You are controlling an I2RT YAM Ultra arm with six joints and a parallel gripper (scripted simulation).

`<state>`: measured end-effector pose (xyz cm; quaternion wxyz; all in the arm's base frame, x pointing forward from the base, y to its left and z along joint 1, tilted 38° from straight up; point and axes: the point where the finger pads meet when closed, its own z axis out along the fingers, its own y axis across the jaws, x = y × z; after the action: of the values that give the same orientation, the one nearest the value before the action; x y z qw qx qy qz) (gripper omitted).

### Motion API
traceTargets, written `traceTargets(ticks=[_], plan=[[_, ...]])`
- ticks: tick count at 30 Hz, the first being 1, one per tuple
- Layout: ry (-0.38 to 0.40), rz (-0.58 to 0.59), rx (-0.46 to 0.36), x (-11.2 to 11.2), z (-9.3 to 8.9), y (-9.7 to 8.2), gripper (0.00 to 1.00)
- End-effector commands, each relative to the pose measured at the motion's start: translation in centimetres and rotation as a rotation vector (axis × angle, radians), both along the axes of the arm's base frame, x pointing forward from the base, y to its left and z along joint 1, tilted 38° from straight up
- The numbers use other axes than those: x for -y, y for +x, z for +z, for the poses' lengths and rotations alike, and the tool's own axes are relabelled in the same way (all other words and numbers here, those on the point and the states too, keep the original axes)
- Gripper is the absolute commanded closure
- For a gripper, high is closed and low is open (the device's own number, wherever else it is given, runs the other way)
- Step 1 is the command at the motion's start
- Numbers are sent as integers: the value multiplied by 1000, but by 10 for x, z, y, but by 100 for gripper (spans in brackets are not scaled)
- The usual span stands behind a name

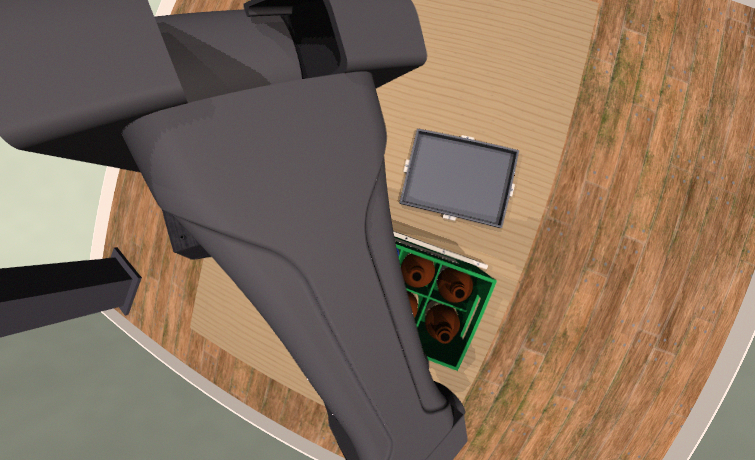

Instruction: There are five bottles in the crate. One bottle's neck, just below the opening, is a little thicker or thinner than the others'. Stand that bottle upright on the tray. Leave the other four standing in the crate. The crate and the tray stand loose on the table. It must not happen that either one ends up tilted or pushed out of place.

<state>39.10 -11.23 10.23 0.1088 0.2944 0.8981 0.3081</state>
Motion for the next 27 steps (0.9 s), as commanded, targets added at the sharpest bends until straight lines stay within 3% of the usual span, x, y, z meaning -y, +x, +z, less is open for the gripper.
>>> traceTargets(ticks=[1,20,21,23,27], plan=[[-29,-25,56,15,24,1,100],[-29,-29,55,14,24,1,100],[-15,-34,26,5,15,-6,100],[-24,-14,30,-27,29,-6,100],[-21,-14,31,-58,44,-14,100]])
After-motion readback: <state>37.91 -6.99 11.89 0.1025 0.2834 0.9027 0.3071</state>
